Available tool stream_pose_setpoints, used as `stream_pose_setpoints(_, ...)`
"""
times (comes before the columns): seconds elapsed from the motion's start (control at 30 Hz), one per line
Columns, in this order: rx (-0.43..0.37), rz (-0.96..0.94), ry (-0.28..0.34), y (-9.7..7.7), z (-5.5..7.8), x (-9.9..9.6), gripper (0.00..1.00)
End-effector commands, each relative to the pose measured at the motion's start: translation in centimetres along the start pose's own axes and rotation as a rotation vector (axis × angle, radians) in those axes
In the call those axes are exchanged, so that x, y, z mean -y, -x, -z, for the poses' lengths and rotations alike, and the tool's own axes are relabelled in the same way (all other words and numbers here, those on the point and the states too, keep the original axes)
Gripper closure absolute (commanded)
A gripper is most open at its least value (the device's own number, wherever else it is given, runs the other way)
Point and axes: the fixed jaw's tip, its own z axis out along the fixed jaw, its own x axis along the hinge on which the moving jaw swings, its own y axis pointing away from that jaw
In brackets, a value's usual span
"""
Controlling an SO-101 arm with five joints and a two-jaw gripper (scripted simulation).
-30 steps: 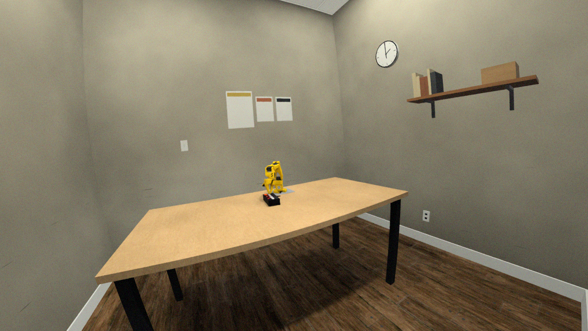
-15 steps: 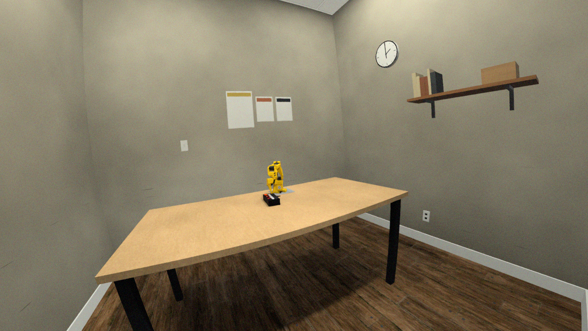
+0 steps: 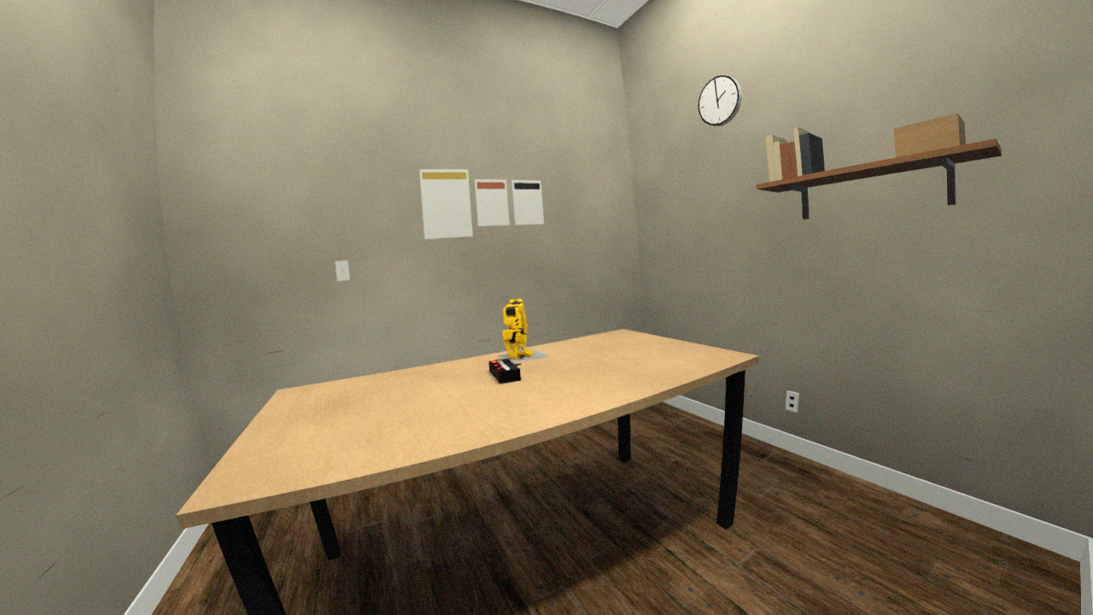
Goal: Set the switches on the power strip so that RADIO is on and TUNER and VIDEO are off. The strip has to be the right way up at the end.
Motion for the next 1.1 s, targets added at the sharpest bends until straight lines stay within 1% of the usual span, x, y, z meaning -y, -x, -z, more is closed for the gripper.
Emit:
stream_pose_setpoints(0.0, 0.001, -0.102, -0.007, 0.4, 0.4, 0.9, 1.00)
stream_pose_setpoints(0.3, 0.009, -0.349, -0.018, 0.8, 0.7, 2.9, 1.00)
stream_pose_setpoints(0.37, 0.009, -0.349, -0.018, 0.8, 0.7, 2.9, 1.00)
stream_pose_setpoints(0.87, 0.032, -0.804, -0.030, 1.9, 1.4, 6.4, 1.00)
stream_pose_setpoints(0.93, 0.032, -0.804, -0.030, 1.9, 1.4, 6.4, 1.00)
stream_pose_setpoints(1.07, 0.040, -0.932, -0.031, 2.3, 1.6, 7.4, 1.00)
